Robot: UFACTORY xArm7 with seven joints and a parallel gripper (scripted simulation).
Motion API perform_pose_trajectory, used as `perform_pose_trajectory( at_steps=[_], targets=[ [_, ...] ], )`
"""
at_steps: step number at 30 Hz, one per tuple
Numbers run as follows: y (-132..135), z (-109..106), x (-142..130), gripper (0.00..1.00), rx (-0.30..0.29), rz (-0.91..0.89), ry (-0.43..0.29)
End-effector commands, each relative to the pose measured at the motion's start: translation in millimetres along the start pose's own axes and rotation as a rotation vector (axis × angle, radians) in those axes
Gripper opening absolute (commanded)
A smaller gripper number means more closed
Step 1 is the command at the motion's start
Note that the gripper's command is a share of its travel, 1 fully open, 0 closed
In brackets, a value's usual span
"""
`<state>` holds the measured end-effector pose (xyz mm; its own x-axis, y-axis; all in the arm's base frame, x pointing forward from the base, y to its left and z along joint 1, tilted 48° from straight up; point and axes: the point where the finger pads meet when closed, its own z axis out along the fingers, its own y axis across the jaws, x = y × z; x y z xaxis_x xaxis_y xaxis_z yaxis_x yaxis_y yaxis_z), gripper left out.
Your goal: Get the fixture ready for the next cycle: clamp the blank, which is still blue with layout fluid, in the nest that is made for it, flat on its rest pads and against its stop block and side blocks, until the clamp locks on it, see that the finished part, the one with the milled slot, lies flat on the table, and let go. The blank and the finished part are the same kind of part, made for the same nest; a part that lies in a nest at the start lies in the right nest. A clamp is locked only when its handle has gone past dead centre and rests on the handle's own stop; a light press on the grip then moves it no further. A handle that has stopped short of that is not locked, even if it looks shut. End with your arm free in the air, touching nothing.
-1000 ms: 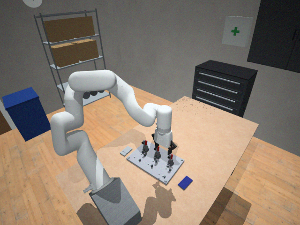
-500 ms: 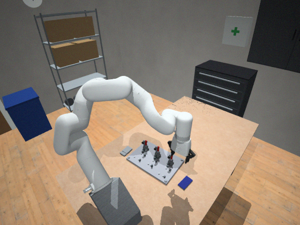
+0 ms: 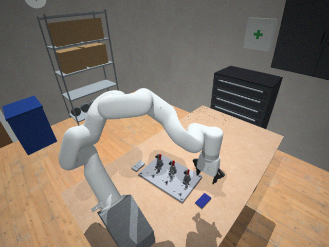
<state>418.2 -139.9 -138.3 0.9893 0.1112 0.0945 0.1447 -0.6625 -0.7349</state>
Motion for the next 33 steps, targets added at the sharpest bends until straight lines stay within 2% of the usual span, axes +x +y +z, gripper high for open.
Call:
perform_pose_trajectory(
  at_steps=[1, 15, 22, 33],
  targets=[
    [6.0, -2.4, 1.3, 0.99, -0.004, -0.001, 0.003],
    [6.8, -2.4, 1.4, 0.99, -0.004, 0.001, 0.003],
    [6.8, -2.4, 1.4, 0.99, -0.004, 0.122, 0.003],
    [7.1, -2.4, 1.6, 0.99, -0.004, 0.124, 0.003]
  ],
)
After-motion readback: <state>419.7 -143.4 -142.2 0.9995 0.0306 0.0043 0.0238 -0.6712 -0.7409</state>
